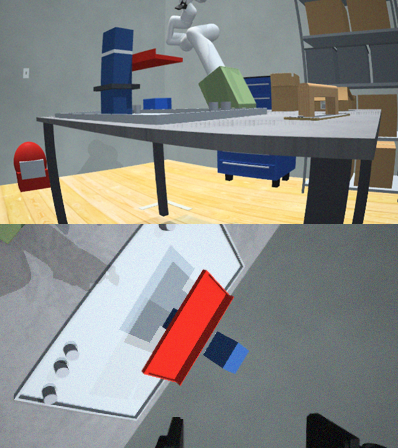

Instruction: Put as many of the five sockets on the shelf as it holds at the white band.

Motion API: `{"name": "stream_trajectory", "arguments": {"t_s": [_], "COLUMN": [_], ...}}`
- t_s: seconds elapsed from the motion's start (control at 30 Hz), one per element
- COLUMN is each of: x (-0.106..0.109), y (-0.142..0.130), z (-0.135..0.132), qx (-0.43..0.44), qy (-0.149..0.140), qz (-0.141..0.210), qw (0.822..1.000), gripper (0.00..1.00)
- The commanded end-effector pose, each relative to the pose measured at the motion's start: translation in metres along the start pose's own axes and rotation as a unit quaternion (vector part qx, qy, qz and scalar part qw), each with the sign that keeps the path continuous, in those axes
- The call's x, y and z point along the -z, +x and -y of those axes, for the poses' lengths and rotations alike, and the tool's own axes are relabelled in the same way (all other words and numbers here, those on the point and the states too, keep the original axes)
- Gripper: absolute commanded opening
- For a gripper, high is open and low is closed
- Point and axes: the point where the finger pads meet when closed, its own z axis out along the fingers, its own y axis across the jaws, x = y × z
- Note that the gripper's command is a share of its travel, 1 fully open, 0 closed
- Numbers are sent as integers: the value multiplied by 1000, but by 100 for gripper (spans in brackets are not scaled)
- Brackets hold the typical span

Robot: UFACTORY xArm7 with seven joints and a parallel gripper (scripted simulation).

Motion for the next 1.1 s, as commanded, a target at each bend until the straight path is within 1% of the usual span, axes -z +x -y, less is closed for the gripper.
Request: {"name": "stream_trajectory", "arguments": {"t_s": [0.0,0.27,0.33,0.4,0.47,0.5,0.53,0.6,0.63,0.67,0.7,0.83,0.9,1.0,1.03,1.07], "x": [1,1,-4,-19,-47,-47,-65,-65,-85,-85,-107,-107,-150,-150,-170,-170], "y": [0,0,3,11,26,26,34,34,43,43,51,51,67,67,73,73], "z": [-1,-1,-2,-6,-9,-9,-9,-9,-6,-6,-2,-2,14,14,23,23], "qx": [0,-1,-3,-12,-33,-33,-49,-49,-68,-68,-92,-92,-144,-144,-169,-169], "qy": [-1,-1,8,35,85,85,117,117,153,153,192,192,269,269,304,304], "qz": [0,0,-6,-23,-51,-51,-66,-66,-81,-81,-95,-95,-114,-114,-119,-119], "qw": [1000,1000,1000,999,995,995,990,990,982,982,973,973,946,946,930,930], "gripper": [100,100,100,100,100,100,100,100,100,100,100,100,100,100,100,100]}}
